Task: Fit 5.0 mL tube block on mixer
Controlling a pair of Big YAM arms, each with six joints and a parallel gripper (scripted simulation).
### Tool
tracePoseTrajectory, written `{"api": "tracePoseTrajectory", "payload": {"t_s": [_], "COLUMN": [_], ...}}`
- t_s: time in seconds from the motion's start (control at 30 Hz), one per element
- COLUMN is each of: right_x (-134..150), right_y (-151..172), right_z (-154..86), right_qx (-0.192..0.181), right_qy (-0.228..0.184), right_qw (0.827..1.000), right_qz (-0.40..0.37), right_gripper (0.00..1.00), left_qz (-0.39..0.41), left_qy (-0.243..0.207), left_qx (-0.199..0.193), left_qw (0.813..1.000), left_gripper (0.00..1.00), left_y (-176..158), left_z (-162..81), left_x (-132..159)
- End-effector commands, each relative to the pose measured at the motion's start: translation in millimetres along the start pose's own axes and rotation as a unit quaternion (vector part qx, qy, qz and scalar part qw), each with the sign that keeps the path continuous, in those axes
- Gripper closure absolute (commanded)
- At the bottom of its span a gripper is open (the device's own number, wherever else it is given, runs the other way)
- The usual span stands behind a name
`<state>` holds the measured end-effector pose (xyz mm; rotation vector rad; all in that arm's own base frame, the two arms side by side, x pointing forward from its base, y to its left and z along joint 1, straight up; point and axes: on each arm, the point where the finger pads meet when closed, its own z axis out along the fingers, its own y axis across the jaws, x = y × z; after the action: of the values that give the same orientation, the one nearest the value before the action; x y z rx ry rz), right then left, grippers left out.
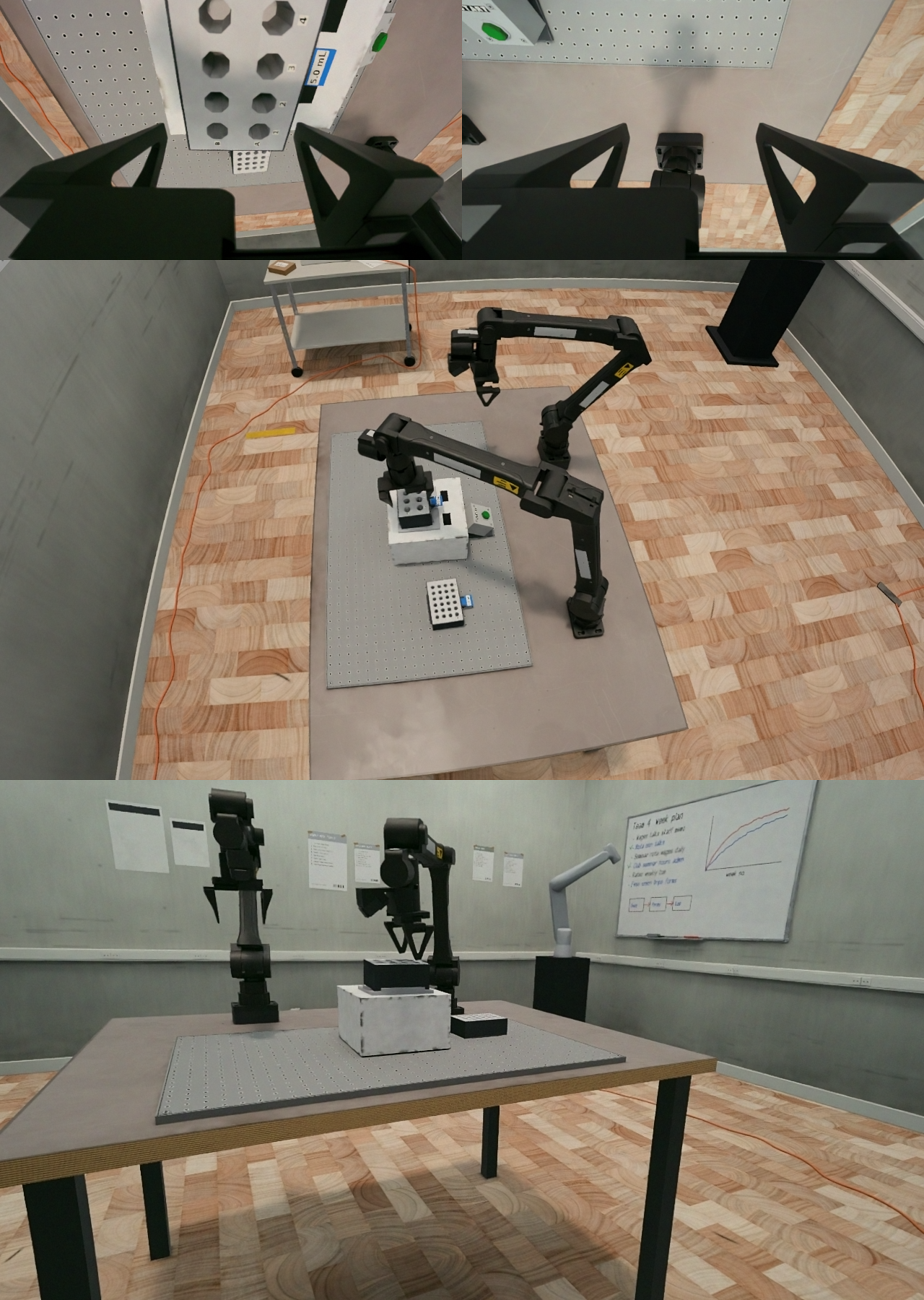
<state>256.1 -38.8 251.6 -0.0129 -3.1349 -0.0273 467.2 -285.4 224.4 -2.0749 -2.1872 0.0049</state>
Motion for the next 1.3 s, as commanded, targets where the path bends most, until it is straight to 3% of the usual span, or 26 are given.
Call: {"api": "tracePoseTrajectory", "payload": {"t_s": [0.0,0.7,0.73,1.27], "right_x": [0.2,-9.6,-9.8,-8.7], "right_y": [-1.5,-2.7,-2.8,-2.6], "right_z": [-1.6,-19.7,-20.1,-18.4], "right_qx": [-0.001,0.003,0.003,0.002], "right_qy": [-0.006,-0.029,-0.029,-0.026], "right_qw": [1.000,1.000,1.000,1.000], "right_qz": [0.006,0.005,0.005,0.005], "right_gripper": [0.00,0.00,0.00,0.00], "left_qz": [0.001,-0.001,0.007,0.007], "left_qy": [-0.010,-0.012,0.002,0.002], "left_qx": [-0.014,-0.017,0.002,0.002], "left_qw": [1.000,1.000,1.000,1.000], "left_gripper": [0.00,0.00,0.00,0.00], "left_y": [7.2,9.4,-6.6,-7.4], "left_z": [-15.2,-17.7,-11.3,-34.6], "left_x": [-9.2,-9.9,2.9,4.7]}}
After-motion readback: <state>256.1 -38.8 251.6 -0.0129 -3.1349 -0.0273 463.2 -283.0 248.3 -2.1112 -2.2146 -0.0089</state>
